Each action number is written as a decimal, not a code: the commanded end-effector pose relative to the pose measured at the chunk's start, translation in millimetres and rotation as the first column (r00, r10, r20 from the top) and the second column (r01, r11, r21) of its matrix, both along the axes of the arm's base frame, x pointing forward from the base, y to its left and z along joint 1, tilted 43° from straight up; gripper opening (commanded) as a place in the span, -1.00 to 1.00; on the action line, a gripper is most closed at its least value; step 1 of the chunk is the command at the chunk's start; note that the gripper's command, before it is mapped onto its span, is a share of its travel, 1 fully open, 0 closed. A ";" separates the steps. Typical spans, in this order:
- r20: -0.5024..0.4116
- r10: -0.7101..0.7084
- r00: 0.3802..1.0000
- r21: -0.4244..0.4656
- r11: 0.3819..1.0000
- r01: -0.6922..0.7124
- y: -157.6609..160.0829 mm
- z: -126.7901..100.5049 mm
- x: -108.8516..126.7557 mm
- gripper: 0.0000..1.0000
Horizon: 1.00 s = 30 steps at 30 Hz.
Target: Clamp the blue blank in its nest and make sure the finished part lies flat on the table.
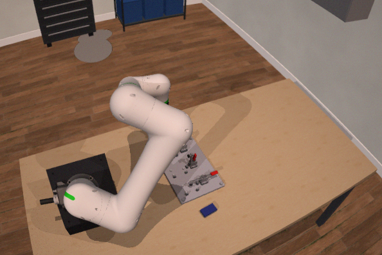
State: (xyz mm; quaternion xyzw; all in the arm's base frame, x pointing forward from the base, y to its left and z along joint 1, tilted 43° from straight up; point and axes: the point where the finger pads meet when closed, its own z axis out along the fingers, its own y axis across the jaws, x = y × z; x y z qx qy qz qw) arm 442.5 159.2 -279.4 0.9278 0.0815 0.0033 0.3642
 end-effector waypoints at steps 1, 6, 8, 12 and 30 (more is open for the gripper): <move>0.000 0.000 1.000 0.000 1.000 0.000 0.3 0.0 0.1 -1.00; 0.000 0.000 1.000 0.000 1.000 0.000 -0.6 -1.0 0.2 -1.00; 0.000 0.000 1.000 0.000 1.000 0.000 -1.3 -1.7 0.2 -1.00; 0.000 0.000 1.000 0.000 1.000 0.000 -2.1 -2.6 0.3 -1.00; 0.000 0.000 1.000 0.000 1.000 0.000 -4.6 -5.3 0.6 -1.00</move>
